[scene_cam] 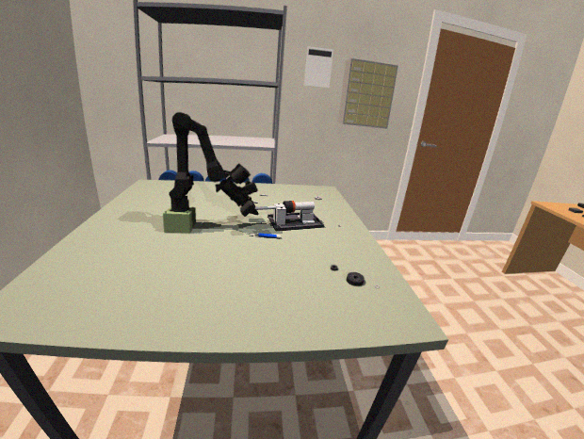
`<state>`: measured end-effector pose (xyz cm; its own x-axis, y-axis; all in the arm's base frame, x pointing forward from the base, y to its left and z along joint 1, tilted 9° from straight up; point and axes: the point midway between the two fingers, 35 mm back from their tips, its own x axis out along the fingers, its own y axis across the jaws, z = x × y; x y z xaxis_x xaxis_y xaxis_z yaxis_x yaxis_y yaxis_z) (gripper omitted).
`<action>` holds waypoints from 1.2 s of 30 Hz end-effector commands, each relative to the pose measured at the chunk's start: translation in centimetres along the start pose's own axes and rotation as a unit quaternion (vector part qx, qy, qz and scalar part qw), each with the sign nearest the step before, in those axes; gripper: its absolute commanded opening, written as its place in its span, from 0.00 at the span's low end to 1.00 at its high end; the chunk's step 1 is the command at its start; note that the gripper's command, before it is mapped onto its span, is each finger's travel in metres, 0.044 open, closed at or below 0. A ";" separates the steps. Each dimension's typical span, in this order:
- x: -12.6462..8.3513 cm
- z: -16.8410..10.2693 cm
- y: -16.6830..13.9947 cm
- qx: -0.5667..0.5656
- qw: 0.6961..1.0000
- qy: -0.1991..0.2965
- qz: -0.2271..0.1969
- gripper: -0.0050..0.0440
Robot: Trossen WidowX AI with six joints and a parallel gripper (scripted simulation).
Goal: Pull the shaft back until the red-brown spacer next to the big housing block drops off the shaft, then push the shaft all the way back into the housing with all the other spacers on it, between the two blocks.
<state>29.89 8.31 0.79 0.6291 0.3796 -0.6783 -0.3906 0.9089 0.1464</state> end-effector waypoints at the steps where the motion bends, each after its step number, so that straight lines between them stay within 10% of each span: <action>1: -0.4 0.7 -0.1 -0.005 1.000 -0.014 -0.001 0.00; 36: -0.6 0.5 -0.1 -0.005 1.000 -0.014 -0.001 0.00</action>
<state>29.60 8.19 0.77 0.6293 0.3796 -0.6781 -0.3905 0.9089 0.1464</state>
